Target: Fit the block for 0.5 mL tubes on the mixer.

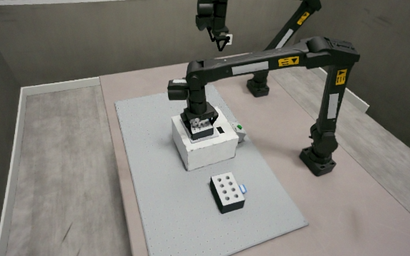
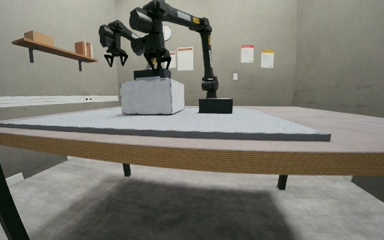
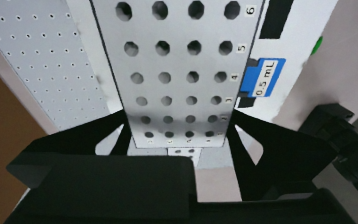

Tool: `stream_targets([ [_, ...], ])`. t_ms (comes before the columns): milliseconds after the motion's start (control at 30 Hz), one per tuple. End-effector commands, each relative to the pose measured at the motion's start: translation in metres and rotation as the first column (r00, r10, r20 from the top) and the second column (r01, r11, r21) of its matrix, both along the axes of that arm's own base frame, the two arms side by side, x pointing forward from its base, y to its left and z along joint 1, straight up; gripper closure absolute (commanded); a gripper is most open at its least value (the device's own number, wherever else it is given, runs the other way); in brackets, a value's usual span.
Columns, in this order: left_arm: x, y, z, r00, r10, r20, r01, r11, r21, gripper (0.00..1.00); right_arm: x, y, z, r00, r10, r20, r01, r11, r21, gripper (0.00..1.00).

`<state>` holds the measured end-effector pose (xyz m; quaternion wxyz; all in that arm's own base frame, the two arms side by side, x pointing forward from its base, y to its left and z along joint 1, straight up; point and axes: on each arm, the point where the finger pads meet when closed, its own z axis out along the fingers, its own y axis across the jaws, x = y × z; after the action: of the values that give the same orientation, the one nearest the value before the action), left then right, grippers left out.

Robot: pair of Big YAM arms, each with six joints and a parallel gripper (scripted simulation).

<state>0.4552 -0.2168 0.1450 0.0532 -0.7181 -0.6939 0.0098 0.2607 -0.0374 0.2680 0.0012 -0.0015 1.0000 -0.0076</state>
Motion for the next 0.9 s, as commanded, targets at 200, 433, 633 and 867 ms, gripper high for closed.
stream_targets([
  [200,0.012,-0.029,0.029,0.991,-0.023,0.132,0.031,0.998,-0.061,0.0,0.016,-0.003,0.032,0.997,-0.01,0.074,0.011,1.0,-0.008,0.0],
  [433,0.012,-0.029,0.029,0.991,-0.023,0.132,0.031,0.998,-0.061,0.0,0.016,-0.003,0.033,0.997,-0.01,0.077,0.011,1.0,-0.009,0.0],
  [633,0.012,-0.029,0.029,0.991,-0.023,0.132,0.031,0.998,-0.061,0.0,0.011,-0.003,0.023,0.999,-0.011,0.052,0.011,1.0,-0.006,0.0],
  [867,0.012,-0.029,0.029,0.991,-0.023,0.132,0.031,0.998,-0.061,0.0,0.005,-0.002,0.013,1.0,-0.011,0.025,0.011,1.0,-0.002,0.0],
])
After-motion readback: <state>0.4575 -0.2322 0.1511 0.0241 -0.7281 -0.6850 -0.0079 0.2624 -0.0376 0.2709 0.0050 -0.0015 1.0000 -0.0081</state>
